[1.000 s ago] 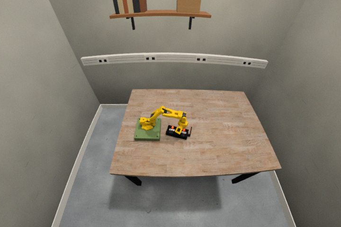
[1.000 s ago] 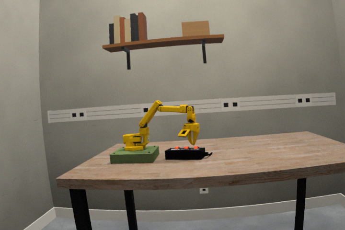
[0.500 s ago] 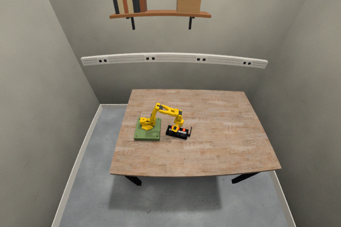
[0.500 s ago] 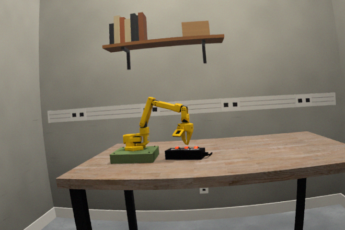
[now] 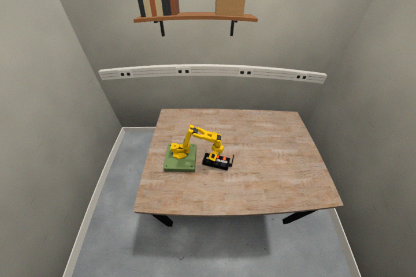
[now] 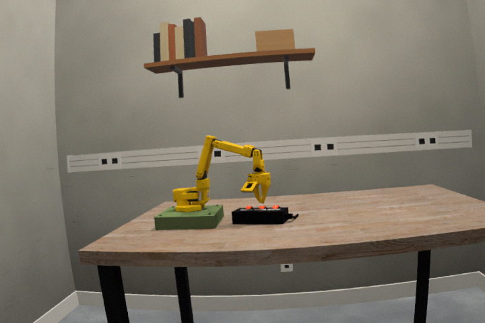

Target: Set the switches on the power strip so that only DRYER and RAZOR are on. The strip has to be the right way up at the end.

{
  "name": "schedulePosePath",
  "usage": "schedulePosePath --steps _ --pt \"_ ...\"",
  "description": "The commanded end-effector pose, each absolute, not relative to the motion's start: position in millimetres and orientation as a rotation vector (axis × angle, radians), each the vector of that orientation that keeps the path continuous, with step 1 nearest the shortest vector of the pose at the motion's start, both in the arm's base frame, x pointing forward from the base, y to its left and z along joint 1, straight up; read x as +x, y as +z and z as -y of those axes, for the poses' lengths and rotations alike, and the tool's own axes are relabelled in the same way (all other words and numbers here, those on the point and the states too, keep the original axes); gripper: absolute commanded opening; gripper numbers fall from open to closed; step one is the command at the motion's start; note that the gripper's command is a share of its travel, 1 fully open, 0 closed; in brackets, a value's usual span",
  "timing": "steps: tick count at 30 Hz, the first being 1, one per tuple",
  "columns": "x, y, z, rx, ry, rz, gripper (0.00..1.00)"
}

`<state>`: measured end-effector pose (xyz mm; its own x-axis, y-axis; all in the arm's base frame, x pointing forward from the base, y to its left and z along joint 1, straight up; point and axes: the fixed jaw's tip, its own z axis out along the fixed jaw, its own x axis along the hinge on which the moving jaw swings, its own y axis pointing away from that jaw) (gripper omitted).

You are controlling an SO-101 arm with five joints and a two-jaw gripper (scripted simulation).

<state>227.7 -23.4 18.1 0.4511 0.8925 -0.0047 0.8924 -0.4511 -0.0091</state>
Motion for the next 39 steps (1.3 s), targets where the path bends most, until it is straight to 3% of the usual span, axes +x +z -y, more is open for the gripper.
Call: schedulePosePath --steps 1,39 --pt "227.7 19.8 21.5 -2.664 -0.004 1.669 0.0" --pt "231.6 27.5 18.2 -2.65 -0.004 1.69 0.0"
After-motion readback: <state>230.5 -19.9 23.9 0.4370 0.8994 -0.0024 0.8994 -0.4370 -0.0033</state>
